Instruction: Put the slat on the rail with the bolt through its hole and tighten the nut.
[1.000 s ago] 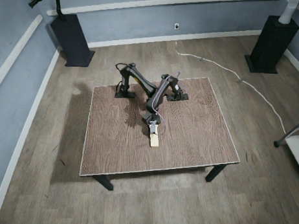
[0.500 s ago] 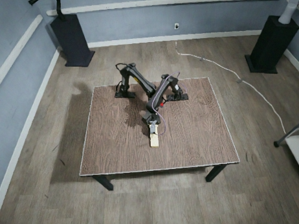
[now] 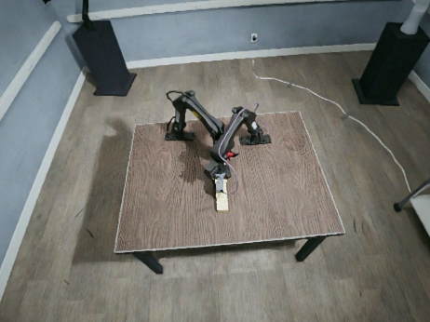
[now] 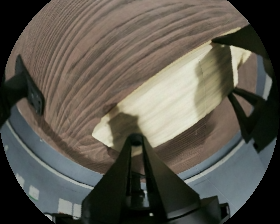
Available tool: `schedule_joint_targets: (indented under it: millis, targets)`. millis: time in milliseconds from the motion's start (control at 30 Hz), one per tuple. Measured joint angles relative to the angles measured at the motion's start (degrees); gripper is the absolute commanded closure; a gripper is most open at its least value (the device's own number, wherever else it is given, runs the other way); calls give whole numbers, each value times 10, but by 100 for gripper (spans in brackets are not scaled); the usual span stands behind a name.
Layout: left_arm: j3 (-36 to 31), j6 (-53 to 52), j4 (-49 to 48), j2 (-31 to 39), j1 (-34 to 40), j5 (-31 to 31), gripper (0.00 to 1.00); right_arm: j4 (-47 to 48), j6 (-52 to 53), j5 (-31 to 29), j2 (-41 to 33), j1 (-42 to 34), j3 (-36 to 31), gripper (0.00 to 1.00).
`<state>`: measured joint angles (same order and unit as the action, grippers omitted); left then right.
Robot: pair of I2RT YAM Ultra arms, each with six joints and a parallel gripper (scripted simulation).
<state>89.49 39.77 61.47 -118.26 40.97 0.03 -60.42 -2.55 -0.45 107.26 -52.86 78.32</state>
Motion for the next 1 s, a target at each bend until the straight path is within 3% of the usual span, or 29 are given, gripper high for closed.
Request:
schedule_joint_targets:
  millis: [1000]
  targets:
    - [0,0,0,0,0,0,28,0,592,2,0,0,0,88]
